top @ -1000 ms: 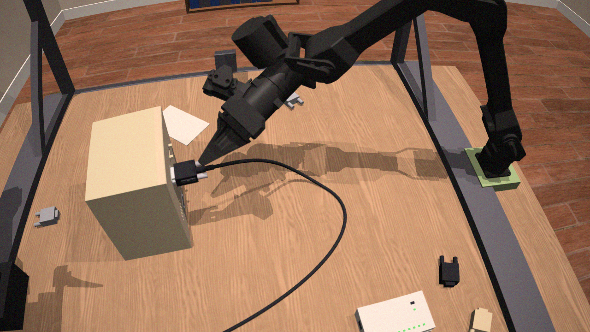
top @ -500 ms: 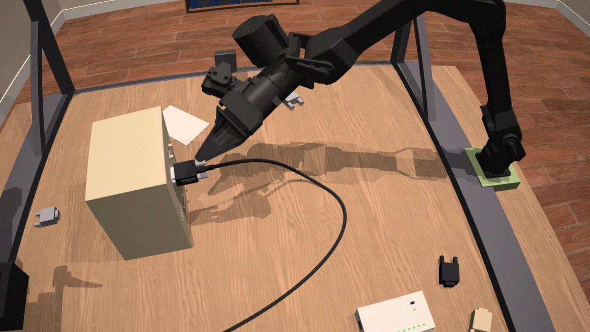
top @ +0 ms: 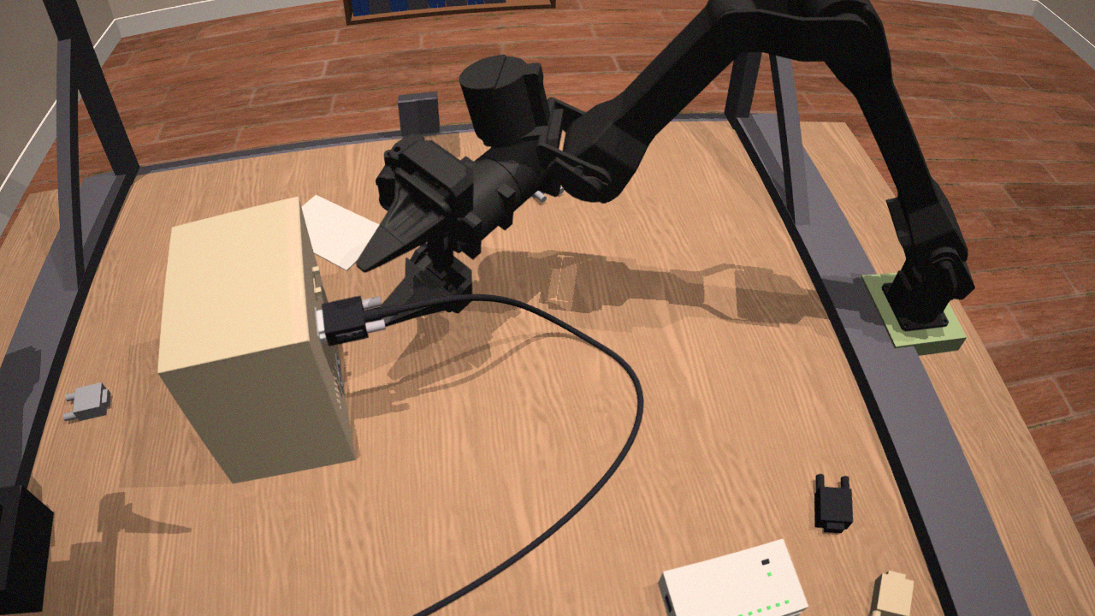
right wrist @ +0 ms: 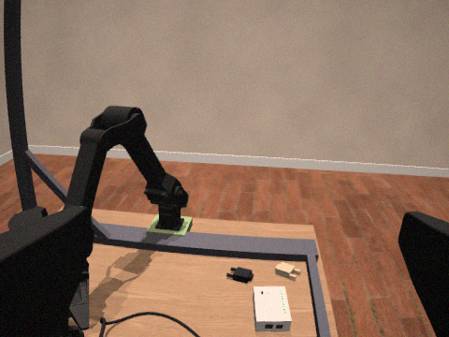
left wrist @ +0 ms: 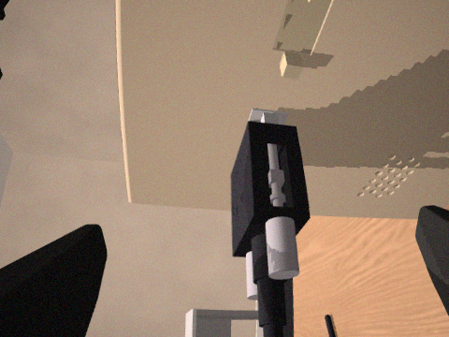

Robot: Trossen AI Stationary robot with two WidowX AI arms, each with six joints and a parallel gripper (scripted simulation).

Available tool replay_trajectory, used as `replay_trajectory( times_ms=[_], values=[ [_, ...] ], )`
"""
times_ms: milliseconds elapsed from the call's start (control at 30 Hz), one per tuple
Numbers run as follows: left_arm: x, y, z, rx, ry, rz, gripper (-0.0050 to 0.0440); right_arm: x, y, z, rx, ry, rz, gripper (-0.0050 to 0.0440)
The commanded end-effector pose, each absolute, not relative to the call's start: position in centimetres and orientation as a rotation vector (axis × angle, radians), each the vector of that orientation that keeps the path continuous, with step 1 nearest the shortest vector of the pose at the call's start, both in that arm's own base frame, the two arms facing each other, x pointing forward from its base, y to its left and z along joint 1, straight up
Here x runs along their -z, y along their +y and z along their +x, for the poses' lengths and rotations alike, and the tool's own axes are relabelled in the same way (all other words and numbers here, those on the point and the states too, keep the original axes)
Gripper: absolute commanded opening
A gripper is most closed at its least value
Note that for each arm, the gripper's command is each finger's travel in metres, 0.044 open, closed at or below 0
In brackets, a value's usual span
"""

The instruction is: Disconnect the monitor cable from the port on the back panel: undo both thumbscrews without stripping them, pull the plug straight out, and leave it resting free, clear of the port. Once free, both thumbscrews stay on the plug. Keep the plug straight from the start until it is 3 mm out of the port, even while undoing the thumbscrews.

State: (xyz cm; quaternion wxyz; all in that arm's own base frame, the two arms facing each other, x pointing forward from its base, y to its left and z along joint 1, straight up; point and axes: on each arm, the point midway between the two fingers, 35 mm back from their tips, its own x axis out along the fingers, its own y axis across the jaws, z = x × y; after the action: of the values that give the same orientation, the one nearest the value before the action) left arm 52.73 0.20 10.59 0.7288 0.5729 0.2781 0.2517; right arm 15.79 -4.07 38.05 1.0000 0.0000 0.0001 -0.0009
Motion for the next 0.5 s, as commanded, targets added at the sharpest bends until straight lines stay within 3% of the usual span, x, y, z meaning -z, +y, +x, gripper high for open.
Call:
replay_trajectory(
  times_ms=[0,167,233,467],
  values=[
    [-11.26,0.10,52.57,-0.582,0.607,1.295,0.0440,-38.32,-3.95,15.76,0.000,-0.001,-0.005,0.0440],
    [-11.26,0.10,52.57,-0.582,0.607,1.295,0.0320,-38.32,-3.95,15.76,0.000,-0.001,-0.005,0.0440],
    [-11.26,0.10,52.57,-0.582,0.607,1.295,0.0320,-38.32,-3.95,15.76,0.000,-0.001,-0.005,0.0440],
    [-11.26,0.10,52.57,-0.582,0.607,1.295,0.0152,-38.32,-3.95,15.76,0.000,-0.001,-0.005,0.0440]
  ],
)
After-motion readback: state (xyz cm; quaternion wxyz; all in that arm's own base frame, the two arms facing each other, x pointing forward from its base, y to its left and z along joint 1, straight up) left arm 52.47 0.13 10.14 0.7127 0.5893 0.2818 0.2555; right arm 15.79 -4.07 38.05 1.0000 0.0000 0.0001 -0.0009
